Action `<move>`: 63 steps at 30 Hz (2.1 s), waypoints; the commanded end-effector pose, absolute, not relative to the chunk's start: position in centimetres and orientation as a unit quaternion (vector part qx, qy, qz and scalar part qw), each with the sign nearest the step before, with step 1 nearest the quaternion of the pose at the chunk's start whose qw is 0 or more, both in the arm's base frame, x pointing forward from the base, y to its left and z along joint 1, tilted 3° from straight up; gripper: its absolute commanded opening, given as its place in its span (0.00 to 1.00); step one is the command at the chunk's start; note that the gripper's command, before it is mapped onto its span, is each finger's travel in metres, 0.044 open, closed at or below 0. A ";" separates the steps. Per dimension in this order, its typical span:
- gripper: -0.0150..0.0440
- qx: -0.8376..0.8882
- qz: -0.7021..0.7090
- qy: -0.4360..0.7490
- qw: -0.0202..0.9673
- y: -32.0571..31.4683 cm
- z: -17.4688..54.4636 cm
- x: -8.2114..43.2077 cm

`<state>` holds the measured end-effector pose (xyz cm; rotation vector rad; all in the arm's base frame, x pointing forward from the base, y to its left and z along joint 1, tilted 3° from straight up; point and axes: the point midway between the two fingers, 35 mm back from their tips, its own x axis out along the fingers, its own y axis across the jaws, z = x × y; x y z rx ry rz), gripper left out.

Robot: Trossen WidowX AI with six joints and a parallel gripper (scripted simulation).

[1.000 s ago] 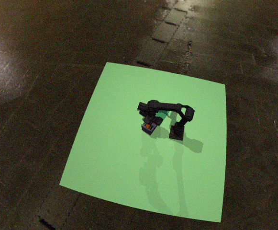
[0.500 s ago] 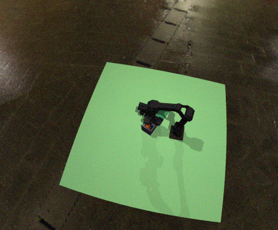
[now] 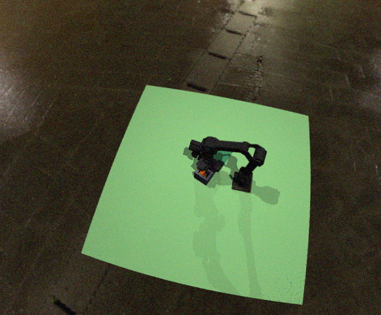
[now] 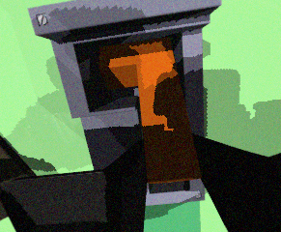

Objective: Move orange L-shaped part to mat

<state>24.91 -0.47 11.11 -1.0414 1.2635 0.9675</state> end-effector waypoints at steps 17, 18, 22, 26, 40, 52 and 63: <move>0.25 -0.446 0.416 0.539 0.581 -0.4 14.2 24.7; 0.25 -0.446 0.416 0.539 0.581 -0.4 14.3 24.7; 0.25 -0.446 0.416 0.539 0.581 -0.4 15.0 24.6; 0.25 -0.446 0.416 0.539 0.581 -0.4 15.6 24.6; 0.25 -0.446 0.417 0.539 0.581 -0.4 17.8 24.4; 0.25 -0.446 0.417 0.539 0.581 -0.4 19.0 24.3; 0.25 -0.446 0.416 0.539 0.581 -1.6 19.4 24.0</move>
